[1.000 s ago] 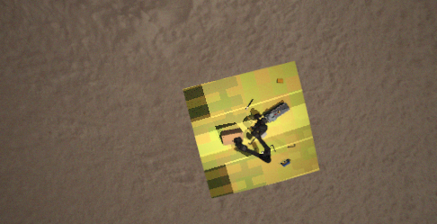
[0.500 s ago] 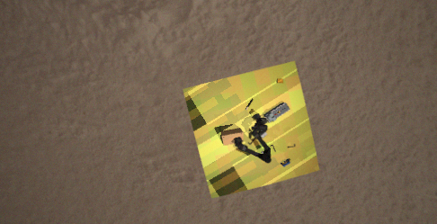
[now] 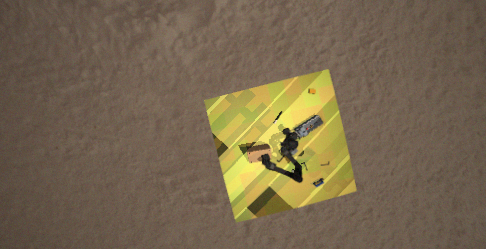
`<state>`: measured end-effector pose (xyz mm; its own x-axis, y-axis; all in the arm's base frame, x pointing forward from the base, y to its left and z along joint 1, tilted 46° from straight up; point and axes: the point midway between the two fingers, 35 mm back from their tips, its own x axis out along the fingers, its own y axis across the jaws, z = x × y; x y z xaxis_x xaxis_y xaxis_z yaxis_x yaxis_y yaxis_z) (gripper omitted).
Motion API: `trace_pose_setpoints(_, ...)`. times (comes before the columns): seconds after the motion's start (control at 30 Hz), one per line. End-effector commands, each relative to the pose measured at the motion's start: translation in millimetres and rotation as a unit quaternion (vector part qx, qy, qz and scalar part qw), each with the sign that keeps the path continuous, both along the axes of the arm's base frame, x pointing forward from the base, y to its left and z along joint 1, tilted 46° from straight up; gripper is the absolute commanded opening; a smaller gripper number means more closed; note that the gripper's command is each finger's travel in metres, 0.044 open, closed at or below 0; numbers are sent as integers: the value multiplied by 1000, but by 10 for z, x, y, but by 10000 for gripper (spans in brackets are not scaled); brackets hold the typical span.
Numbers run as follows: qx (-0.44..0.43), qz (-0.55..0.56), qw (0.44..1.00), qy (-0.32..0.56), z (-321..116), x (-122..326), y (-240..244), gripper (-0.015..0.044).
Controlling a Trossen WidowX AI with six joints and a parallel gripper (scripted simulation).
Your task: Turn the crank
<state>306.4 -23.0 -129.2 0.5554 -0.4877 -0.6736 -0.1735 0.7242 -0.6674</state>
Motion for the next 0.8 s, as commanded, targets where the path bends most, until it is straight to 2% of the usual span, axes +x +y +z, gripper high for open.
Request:
trace_pose_setpoints(0.0, 0, 0, 1000, 1, -11, -3, -63, 0)
trace_pose_setpoints(0.77, -1, 0, 1000, 2, 139, 34, -332, 0)
